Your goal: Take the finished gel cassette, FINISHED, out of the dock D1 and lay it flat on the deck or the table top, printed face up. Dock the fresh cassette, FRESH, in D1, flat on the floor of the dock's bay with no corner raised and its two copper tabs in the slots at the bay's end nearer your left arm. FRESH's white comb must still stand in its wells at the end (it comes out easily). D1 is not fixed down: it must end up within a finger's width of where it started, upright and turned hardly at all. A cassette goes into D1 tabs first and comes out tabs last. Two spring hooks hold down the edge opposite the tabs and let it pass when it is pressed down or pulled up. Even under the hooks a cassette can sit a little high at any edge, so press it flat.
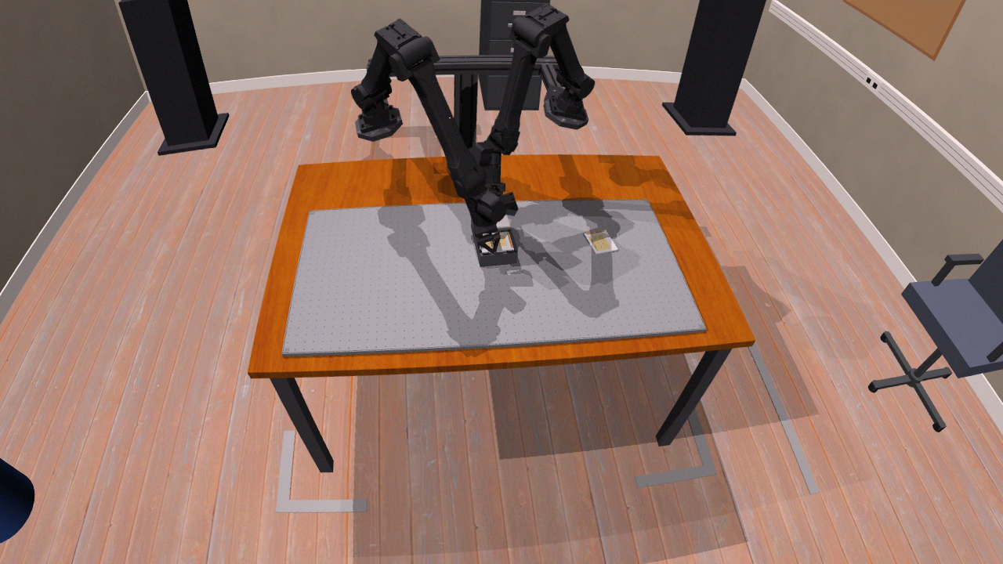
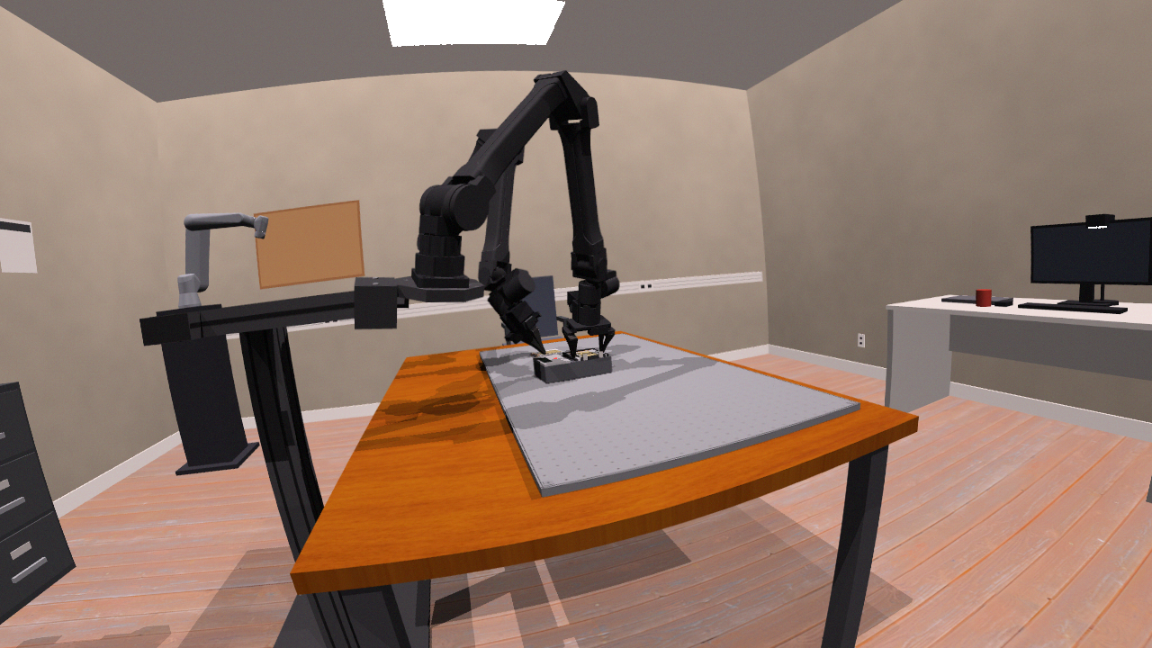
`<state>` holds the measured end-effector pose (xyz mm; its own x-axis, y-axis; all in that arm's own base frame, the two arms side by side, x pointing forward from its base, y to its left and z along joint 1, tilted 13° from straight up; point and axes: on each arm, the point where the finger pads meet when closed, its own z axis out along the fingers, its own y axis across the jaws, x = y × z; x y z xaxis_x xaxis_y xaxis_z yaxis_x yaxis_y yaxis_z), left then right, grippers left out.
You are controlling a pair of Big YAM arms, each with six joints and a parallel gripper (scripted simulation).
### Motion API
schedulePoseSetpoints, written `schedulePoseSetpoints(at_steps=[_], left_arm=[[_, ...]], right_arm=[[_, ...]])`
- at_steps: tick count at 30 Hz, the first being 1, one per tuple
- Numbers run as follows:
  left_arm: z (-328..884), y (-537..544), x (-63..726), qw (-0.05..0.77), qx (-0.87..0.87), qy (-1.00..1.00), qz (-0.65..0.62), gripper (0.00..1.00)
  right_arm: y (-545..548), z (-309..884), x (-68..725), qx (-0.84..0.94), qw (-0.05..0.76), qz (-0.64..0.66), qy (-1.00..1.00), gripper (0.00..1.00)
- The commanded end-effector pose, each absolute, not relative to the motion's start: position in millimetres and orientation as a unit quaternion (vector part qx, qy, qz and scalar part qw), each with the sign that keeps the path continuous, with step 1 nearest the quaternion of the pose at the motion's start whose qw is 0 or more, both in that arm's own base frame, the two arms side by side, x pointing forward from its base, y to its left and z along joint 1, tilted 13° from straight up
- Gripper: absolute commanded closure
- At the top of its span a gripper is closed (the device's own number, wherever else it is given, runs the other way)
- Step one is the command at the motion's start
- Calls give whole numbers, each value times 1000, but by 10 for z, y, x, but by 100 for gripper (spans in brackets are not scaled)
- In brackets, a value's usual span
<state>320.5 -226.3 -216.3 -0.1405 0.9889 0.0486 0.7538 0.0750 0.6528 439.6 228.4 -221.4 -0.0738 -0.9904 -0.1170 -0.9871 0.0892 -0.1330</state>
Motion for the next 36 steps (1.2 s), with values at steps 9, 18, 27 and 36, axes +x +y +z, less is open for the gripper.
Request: schedulePoseSetpoints(at_steps=[9, 18, 27, 36], left_arm=[[-2054, -2352, 3170, 220, 619, 702, 275, 100], [-2054, -2352, 3170, 220, 619, 702, 275, 100], [-1974, -2365, 3100, 219, 620, 702, 275, 100], [-1934, -2371, 3065, 219, 620, 702, 275, 100]], right_arm=[[2318, -2181, 4430, -675, 95, -9, 731, 100], [2318, -2181, 4430, -675, 95, -9, 731, 100], [2318, -2181, 4430, -675, 95, -9, 731, 100], [2318, -2181, 4430, -675, 95, -9, 731, 100]])
